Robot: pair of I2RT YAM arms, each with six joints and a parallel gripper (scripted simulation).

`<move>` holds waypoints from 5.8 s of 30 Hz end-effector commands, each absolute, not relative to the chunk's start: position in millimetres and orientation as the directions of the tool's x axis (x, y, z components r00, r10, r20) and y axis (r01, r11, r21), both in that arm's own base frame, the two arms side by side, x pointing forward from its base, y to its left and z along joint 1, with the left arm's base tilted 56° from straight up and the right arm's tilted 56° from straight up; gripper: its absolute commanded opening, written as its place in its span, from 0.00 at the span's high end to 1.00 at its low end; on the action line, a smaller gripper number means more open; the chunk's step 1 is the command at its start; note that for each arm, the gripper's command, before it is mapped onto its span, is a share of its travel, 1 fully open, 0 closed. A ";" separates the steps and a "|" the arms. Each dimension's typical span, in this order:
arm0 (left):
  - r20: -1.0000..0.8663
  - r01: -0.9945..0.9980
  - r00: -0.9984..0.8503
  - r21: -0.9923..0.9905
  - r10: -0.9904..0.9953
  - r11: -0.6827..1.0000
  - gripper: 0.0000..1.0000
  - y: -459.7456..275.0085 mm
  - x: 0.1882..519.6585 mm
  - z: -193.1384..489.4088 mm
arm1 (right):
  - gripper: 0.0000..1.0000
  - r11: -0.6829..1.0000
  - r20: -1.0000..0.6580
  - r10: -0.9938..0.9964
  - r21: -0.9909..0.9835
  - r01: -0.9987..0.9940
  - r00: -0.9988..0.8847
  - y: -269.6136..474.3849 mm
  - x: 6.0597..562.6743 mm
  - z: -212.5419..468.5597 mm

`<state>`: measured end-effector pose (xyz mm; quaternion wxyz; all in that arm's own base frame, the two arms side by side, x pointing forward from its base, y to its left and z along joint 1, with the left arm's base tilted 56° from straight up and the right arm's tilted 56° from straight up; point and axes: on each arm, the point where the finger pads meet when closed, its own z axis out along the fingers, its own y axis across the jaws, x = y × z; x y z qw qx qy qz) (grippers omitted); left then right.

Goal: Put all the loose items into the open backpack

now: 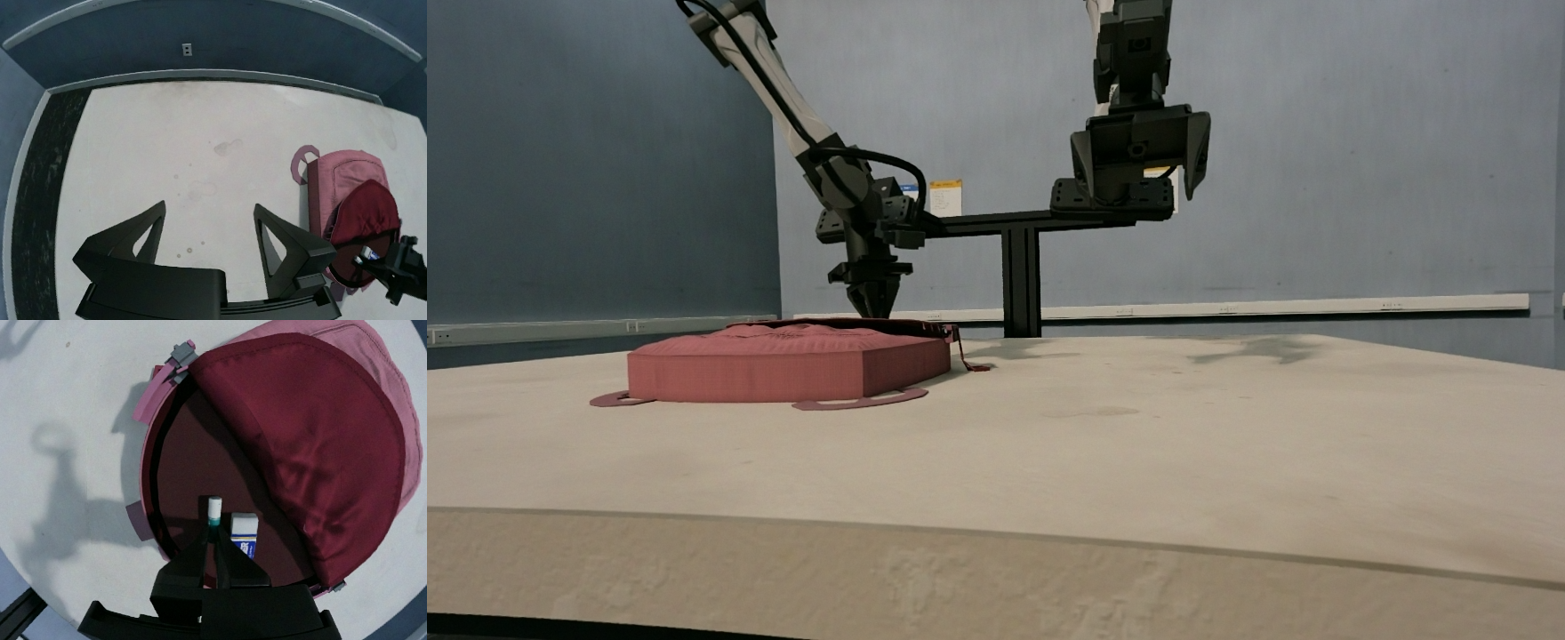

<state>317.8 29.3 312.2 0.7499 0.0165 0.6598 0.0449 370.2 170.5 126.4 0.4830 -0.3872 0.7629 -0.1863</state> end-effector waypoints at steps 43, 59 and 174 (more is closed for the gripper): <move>-0.984 -0.048 0.152 0.086 0.093 0.995 0.10 29.9 314.0 320.3 | 0.76 0.633 -0.602 -0.768 -0.658 -0.408 -0.219 174.1 370.2 131.6; -0.984 -0.048 0.152 0.086 0.093 0.995 0.10 29.9 314.0 320.3 | 0.76 0.634 -0.603 -0.767 -0.657 -0.409 -0.219 174.7 350.2 143.1; -0.984 -0.048 0.152 0.086 0.092 0.995 0.10 29.9 314.0 320.3 | 0.10 0.994 -0.991 -0.106 -0.105 0.019 0.079 -46.0 309.8 291.5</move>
